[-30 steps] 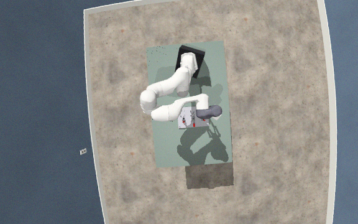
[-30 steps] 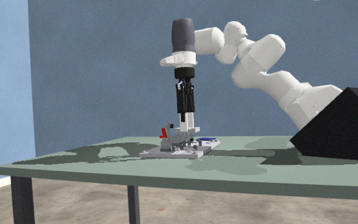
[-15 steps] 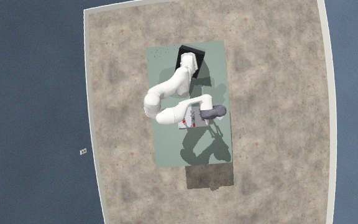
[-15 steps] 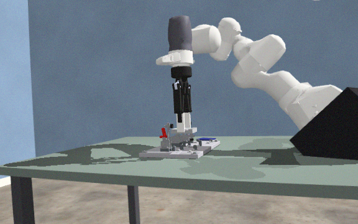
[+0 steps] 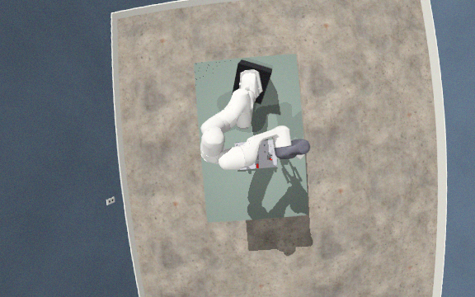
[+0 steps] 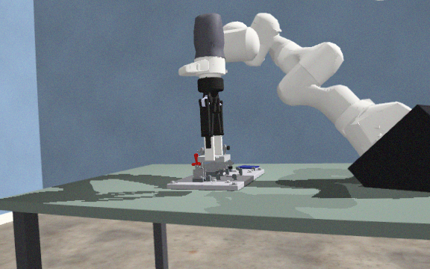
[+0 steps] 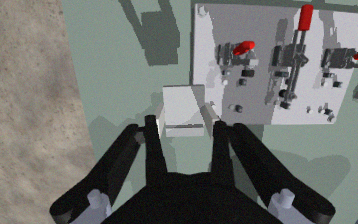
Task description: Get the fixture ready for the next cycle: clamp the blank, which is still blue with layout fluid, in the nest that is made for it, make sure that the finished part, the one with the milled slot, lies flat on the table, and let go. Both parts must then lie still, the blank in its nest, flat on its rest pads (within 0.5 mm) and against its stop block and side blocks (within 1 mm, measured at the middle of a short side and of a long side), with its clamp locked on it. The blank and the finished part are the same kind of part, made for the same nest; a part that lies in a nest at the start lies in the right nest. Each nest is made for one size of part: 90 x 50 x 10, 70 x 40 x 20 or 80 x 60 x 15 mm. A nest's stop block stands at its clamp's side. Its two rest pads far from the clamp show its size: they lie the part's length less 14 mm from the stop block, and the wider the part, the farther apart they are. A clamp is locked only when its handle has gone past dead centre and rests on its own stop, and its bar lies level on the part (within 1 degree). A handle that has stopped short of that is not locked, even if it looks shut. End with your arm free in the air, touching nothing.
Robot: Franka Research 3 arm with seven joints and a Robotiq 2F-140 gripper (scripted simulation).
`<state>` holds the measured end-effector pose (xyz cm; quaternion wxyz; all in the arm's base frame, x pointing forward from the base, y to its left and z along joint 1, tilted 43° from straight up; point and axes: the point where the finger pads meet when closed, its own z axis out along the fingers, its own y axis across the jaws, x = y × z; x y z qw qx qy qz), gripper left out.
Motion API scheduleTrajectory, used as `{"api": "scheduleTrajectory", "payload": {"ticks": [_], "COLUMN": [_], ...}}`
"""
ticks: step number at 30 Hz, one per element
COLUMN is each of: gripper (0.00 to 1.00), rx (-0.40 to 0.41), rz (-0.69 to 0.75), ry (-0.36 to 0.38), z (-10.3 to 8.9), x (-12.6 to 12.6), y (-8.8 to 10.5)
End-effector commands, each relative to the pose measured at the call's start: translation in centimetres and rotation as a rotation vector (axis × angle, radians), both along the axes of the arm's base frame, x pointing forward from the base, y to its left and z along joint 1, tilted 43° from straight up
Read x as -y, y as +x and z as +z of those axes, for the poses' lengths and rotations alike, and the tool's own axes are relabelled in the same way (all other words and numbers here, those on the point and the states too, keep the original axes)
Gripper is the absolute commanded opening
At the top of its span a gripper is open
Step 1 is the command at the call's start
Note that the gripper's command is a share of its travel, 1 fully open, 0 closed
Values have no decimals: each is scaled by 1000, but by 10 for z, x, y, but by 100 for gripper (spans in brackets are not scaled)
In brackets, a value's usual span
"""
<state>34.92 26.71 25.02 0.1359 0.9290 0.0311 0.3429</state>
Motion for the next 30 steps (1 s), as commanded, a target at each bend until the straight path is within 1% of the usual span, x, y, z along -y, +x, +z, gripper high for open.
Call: {"api": "scheduleTrajectory", "payload": {"ticks": [1,7,14,30], "gripper": [0,0,0,0], "rx": [0,0,0,0], "rz": [-15,-15,-15,-15], "ry": [33,33,33,33], "z": [-3,-6,-7,-8], "x": [-16,-32,-38,-39], "y": [-1,0,0,0]}}
